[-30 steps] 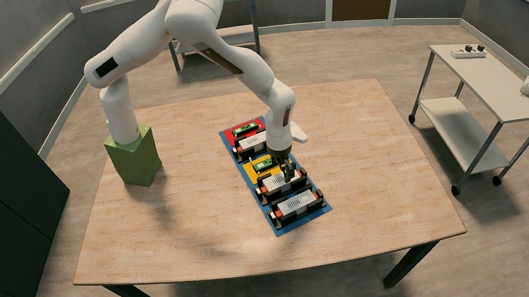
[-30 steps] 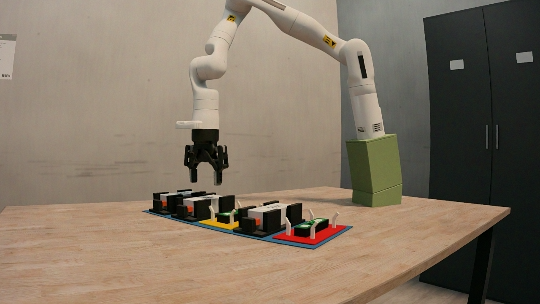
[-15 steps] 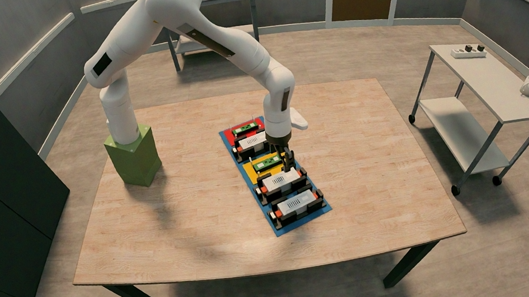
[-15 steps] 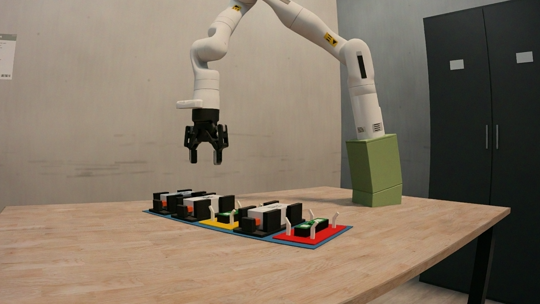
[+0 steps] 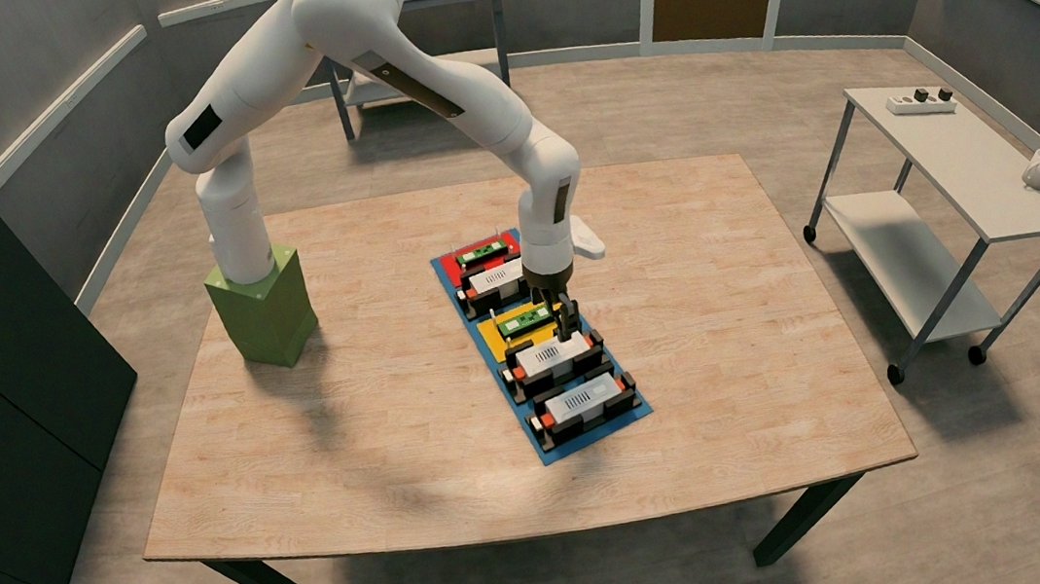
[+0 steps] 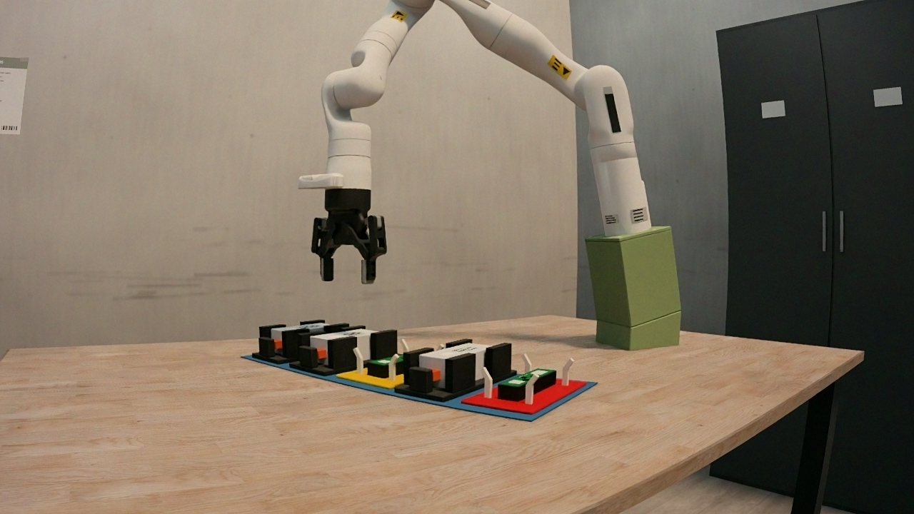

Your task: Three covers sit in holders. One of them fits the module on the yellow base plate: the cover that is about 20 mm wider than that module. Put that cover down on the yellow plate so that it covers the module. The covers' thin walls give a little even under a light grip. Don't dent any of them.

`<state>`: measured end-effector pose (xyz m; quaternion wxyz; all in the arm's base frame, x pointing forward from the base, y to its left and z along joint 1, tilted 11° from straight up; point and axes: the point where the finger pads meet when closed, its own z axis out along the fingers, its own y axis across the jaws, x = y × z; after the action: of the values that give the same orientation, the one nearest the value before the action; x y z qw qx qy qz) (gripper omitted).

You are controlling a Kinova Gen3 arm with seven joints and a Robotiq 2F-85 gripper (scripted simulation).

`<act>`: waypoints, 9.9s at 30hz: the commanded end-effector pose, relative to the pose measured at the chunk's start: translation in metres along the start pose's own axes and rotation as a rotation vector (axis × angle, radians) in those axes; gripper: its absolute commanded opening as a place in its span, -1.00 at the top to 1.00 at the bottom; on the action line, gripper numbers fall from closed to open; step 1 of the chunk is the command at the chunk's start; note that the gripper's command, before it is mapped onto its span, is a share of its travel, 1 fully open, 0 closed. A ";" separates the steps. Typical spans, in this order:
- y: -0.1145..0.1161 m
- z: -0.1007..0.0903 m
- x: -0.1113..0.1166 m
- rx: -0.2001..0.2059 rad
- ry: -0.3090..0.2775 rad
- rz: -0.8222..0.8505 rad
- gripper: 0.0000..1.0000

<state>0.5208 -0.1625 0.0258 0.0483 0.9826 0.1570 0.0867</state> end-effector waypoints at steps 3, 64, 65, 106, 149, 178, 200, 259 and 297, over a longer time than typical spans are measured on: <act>0.000 -0.001 0.001 -0.001 0.001 0.000 -1.00; -0.119 0.007 0.001 -0.001 0.002 0.000 -1.00; -0.119 0.007 0.001 -0.001 0.002 0.000 -1.00; -0.233 0.009 0.001 0.001 0.000 0.000 -1.00; -0.216 0.015 0.001 0.000 0.002 0.000 -1.00; -0.216 0.045 0.001 0.000 0.002 0.000 -1.00; -0.216 0.065 0.001 0.000 0.002 0.000 -1.00; -0.216 0.096 0.001 0.000 0.001 0.000 -1.00; -0.216 0.105 0.001 0.000 0.001 0.000 -0.39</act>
<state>0.4756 0.0348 -0.1040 0.0484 0.9826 0.1571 0.0866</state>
